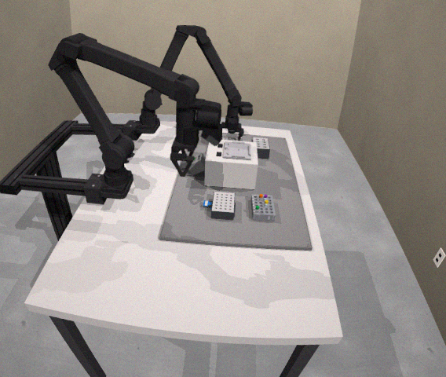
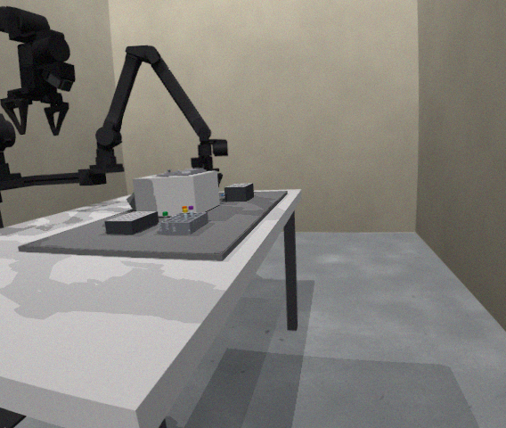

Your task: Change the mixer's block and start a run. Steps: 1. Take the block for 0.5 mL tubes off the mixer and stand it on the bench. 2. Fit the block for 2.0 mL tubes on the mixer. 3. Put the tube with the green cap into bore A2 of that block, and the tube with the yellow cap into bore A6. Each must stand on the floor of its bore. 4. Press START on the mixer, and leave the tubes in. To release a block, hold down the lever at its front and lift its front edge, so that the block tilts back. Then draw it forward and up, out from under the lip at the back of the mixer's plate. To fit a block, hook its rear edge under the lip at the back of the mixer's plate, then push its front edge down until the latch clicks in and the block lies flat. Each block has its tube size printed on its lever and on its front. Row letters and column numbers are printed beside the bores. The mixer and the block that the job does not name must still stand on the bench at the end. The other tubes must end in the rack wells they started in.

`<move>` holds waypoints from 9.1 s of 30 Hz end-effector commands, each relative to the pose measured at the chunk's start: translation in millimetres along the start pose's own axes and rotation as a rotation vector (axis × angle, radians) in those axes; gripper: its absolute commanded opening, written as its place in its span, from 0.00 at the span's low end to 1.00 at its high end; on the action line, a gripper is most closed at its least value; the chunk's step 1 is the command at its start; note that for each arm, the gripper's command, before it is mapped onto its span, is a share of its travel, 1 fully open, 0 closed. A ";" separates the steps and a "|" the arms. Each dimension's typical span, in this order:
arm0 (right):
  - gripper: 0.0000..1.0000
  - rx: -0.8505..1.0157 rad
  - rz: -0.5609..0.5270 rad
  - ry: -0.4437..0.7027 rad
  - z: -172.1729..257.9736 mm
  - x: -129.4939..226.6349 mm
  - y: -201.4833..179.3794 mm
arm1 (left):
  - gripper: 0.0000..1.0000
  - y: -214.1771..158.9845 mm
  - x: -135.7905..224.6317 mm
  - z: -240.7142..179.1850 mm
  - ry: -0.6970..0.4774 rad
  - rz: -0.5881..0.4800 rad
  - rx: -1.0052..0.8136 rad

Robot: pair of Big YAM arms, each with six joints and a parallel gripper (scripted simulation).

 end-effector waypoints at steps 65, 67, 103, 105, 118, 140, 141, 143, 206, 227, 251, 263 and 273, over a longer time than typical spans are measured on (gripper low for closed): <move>1.00 -0.009 -0.025 -0.005 -3.5 13.3 15.9 | 0.00 -12.0 74.2 56.6 0.147 0.000 -0.011; 1.00 -0.009 -0.026 -0.005 -3.7 14.0 16.6 | 0.00 -8.0 78.7 56.4 0.146 -0.001 -0.019; 1.00 -0.006 -0.003 -0.001 -1.7 6.0 8.8 | 0.00 -3.7 132.2 44.1 0.132 -0.004 -0.020; 1.00 -0.006 -0.010 -0.003 -2.3 8.9 11.6 | 0.00 -2.8 134.8 40.7 0.128 -0.005 -0.020; 1.00 -0.005 -0.021 -0.005 -3.1 13.1 15.4 | 0.00 -3.6 119.8 43.5 0.119 -0.007 -0.009; 1.00 -0.002 0.020 0.002 0.2 -1.5 0.4 | 0.00 16.7 162.3 51.0 0.145 -0.006 0.012; 1.00 -0.002 0.021 0.002 0.3 -1.8 0.0 | 0.00 19.0 163.3 51.5 0.145 -0.008 0.011; 1.00 -0.002 0.023 0.002 0.5 -2.5 -0.7 | 0.00 23.2 162.3 52.0 0.137 -0.011 0.007; 1.00 0.003 0.019 0.001 0.6 -0.5 0.1 | 0.00 64.9 218.4 61.8 0.167 -0.016 -0.004; 1.00 0.004 0.017 0.001 0.6 0.4 0.7 | 0.00 129.2 187.1 29.9 0.082 -0.033 -0.052; 1.00 0.005 0.015 0.000 0.6 1.5 1.3 | 0.00 178.5 206.2 53.3 0.134 -0.036 -0.031; 1.00 0.005 -0.015 -0.005 -0.5 2.1 8.4 | 0.00 226.3 211.4 53.9 0.134 -0.057 -0.044; 1.00 0.005 -0.020 -0.006 -0.7 2.5 9.8 | 0.00 246.7 206.0 58.9 0.132 -0.060 -0.040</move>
Point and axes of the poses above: on each arm, the point where the finger pads meet when closed, its own x axis back along the fingers, its own z axis across the jaws, y = z × x, the point moved 1 cm from there along x, back along the fingers, and after that the axes turned 3 degrees about x, right-handed, at the moved point
